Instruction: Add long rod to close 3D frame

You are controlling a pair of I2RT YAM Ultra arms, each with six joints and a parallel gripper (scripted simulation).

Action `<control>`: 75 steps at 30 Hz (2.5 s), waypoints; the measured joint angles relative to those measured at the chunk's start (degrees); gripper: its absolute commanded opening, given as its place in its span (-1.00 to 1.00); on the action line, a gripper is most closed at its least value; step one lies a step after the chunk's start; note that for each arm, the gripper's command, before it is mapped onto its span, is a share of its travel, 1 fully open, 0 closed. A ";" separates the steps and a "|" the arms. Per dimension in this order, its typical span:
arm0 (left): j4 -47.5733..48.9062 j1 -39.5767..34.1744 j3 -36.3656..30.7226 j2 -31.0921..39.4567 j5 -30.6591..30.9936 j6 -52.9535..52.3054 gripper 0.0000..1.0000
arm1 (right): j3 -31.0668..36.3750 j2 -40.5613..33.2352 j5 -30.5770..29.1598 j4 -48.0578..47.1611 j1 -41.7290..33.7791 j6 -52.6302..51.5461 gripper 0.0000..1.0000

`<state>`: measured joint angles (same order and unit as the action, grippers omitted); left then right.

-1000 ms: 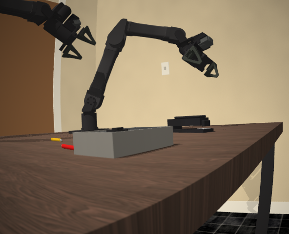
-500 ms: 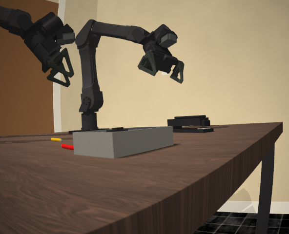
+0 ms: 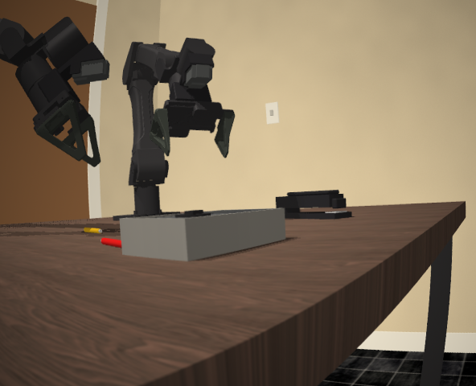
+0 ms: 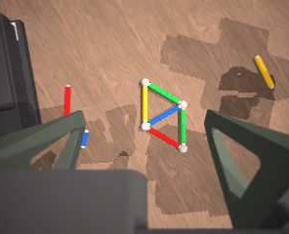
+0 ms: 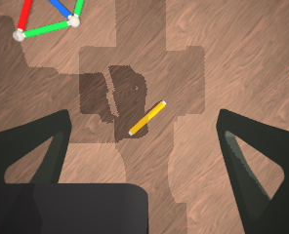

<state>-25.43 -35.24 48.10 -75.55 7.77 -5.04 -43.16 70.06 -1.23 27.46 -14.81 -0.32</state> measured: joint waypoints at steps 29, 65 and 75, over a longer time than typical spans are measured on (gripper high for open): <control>0.04 -11.45 -2.78 4.31 -7.98 5.16 1.00 | -3.15 6.80 1.29 7.30 1.64 -13.22 -0.42; -5.44 -29.35 -29.07 71.01 -8.02 5.25 1.00 | -25.31 35.50 1.29 26.82 1.64 -46.73 -0.42; -5.44 -29.64 -29.09 71.34 -8.28 5.25 1.00 | -25.40 35.54 1.29 26.93 1.64 -46.90 -0.42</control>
<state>-30.87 -64.88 19.00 -4.21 -0.51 0.21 -68.55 105.60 0.05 54.39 -13.17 -47.22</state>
